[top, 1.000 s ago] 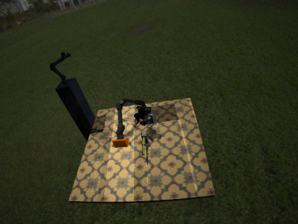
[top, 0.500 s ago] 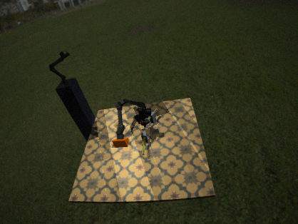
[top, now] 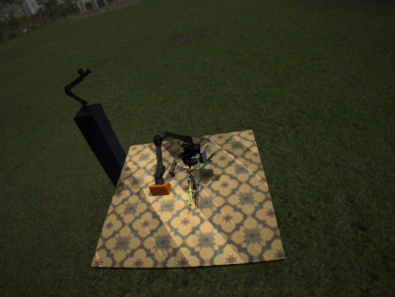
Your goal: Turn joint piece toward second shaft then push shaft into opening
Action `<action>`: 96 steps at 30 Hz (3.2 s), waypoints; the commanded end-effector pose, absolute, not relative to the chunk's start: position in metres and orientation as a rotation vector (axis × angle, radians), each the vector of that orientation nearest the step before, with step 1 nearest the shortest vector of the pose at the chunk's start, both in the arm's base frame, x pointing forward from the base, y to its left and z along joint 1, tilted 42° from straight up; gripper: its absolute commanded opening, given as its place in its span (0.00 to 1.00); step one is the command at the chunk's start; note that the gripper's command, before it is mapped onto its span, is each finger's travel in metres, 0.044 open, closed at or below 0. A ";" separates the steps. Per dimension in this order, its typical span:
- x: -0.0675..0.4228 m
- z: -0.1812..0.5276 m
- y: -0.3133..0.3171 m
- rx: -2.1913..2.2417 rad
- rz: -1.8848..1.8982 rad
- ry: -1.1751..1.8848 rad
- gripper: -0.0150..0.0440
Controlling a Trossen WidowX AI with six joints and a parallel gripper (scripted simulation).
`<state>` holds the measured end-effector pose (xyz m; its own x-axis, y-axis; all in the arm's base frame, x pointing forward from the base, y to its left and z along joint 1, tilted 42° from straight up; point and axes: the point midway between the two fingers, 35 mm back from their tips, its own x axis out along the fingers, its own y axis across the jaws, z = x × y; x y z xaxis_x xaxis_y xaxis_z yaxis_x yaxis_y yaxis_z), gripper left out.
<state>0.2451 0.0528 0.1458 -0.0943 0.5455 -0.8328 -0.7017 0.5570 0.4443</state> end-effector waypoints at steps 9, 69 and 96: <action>0.245 0.145 0.053 -0.148 1.047 1.296 0.56; 0.245 0.145 0.053 -0.148 1.047 1.296 0.56; 0.245 0.146 0.053 -0.152 1.049 1.296 0.50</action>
<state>0.2451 0.0528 0.1457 -0.0944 0.5458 -0.8326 -0.7007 0.5577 0.4450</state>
